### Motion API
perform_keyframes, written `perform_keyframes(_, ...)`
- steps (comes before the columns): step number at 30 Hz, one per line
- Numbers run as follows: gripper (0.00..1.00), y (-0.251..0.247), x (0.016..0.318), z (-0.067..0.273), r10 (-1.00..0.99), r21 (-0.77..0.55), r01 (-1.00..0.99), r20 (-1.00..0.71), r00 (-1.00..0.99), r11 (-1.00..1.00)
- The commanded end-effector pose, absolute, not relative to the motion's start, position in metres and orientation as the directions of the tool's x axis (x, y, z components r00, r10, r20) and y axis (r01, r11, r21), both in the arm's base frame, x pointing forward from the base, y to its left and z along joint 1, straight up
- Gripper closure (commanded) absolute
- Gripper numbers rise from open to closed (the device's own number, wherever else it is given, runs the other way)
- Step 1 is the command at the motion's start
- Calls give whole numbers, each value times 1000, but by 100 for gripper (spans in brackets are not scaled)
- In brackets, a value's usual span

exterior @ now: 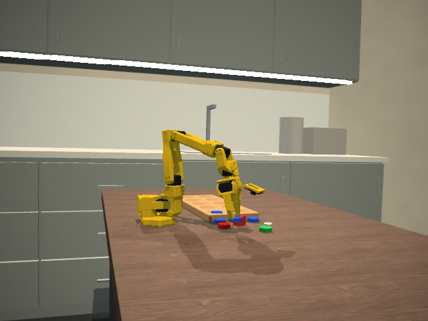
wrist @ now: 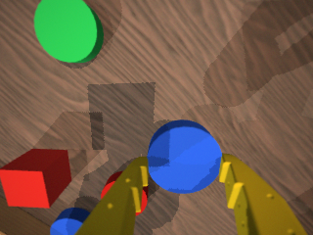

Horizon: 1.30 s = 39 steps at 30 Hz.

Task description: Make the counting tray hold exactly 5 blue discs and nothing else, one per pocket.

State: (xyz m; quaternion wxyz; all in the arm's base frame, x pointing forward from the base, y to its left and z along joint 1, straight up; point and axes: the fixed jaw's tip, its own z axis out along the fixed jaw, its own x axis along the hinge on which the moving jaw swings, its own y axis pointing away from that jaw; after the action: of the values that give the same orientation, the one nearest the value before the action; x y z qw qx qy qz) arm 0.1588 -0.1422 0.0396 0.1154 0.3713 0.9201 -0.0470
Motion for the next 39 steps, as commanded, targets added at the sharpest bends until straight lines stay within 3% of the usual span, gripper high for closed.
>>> perform_keyframes(1, 100, -150, 166, 57, 659, 1, 697, -325, -678, 717)
perform_keyframes(39, 100, -141, 172, 57, 627, 1, 663, -325, -708, 749)
